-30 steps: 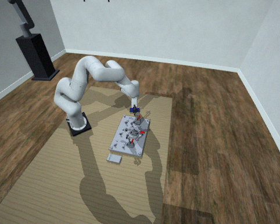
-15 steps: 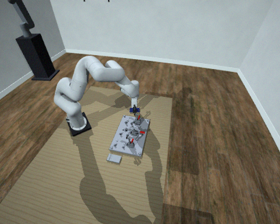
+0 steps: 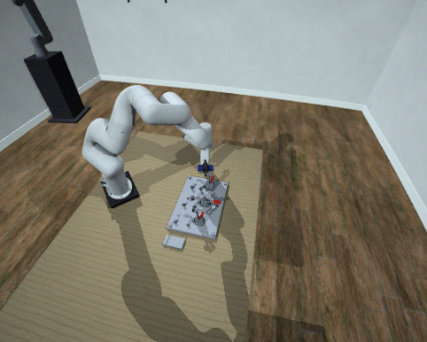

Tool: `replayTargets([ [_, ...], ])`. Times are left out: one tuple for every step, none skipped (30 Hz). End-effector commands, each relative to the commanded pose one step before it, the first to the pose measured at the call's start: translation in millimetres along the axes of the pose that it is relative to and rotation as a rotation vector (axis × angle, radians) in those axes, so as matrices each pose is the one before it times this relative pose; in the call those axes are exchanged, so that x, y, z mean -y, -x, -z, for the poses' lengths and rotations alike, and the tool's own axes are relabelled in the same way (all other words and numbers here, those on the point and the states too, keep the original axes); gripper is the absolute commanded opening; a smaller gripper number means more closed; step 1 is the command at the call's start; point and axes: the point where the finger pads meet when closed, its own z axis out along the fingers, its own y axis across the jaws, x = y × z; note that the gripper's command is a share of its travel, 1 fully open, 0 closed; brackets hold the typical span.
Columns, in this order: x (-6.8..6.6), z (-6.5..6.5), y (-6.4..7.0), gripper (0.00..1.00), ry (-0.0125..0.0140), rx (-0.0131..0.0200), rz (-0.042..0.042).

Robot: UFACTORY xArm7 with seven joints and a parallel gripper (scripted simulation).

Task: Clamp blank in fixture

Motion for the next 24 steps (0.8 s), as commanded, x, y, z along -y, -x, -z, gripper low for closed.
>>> replayTargets([
  [1.36,1.60,-1.18,0.00,-0.00314,-0.00317,0.00048],
  [0.00,0.00,0.00,0.00,0.00000,0.00000,0.00000],
  [0.00,0.00,0.00,0.00,0.00000,0.00000,0.00000],
  [0.00,0.00,0.00,0.00,0.00000,0.00000,0.00000],
  [0.00,0.00,0.00,0.00,0.00000,0.00000,0.00000],
  [0.00,0.00,0.00,0.00,0.00000,0.00000,0.00000],
  [0.00,0.00,0.00,0.00,0.00000,0.00000,0.00000],
  [0.00,0.00,0.00,0.00,0.00000,0.00000,0.00000],
  [0.00,0.00,0.00,0.00,0.00000,0.00000,0.00000],
  [0.00,0.00,0.00,0.00,0.00000,0.00000,0.00000],
  [0.00,0.00,0.00,0.00,0.00000,0.00000,0.00000],
  [0.00,0.01,0.00,0.00,0.00000,0.00000,0.00000],
  [0.00,0.09,0.00,0.00,0.00000,0.00000,0.00000],
  [0.00,0.22,0.00,0.00,0.00000,0.00000,0.00000],
  [0.00,0.00,0.00,0.00,0.00000,0.00000,0.00000],
  [0.00,0.00,0.00,0.00,0.00000,0.00000,0.00000],
  [0.00,0.42,0.00,0.00,0.00000,0.00000,0.00000],
  [0.00,0.65,0.00,0.00,0.00000,0.00000,0.00000],
  [0.00,0.93,0.00,0.00,0.00000,0.00000,0.00000],
  [0.00,1.23,0.00,0.00,0.00000,0.00000,0.00000],
  [0.00,1.55,0.01,0.00,0.00000,0.00000,0.00001],
  [0.00,1.88,-0.01,0.00,-0.00001,0.00000,-0.00001],
  [0.00,2.22,0.00,0.00,0.00000,0.00000,0.00001],
  [0.00,2.56,0.00,0.00,0.00000,0.00000,-0.00001],
])
